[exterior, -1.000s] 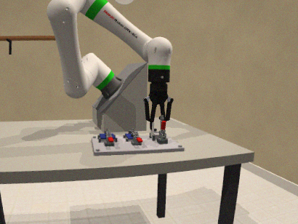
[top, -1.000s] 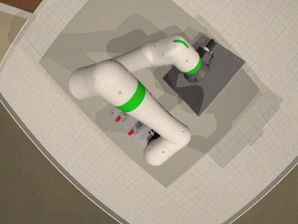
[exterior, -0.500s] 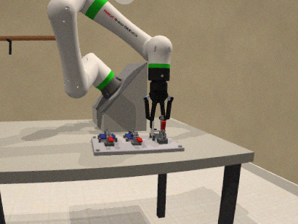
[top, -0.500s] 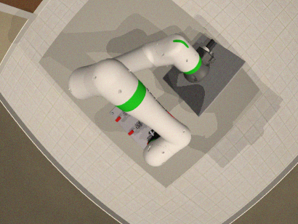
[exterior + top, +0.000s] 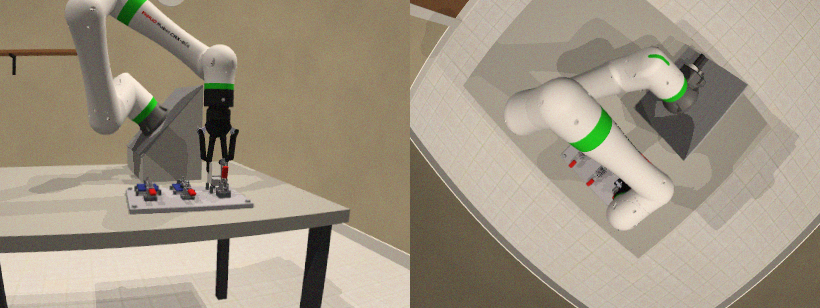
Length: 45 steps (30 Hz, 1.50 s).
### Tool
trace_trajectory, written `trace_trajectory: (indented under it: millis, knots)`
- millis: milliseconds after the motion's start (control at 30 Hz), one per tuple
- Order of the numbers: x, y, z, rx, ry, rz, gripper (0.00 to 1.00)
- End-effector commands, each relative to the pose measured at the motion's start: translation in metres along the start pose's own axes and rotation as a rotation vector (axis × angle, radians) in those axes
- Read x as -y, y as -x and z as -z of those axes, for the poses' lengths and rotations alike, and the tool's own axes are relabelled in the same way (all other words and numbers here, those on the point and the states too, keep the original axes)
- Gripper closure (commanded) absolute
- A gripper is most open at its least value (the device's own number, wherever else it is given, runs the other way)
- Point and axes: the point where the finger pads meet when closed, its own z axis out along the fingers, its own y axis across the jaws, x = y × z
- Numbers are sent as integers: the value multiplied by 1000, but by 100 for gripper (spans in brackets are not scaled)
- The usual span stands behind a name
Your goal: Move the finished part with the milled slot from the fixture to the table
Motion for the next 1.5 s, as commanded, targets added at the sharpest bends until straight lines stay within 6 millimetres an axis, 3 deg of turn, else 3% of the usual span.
trace_trajectory:
  millis: [0, 1467]
  knots:
    - [0, 0, 4, 0, 0, 0, 100]
    - [0, 3, 29, 0, 0, 0, 100]
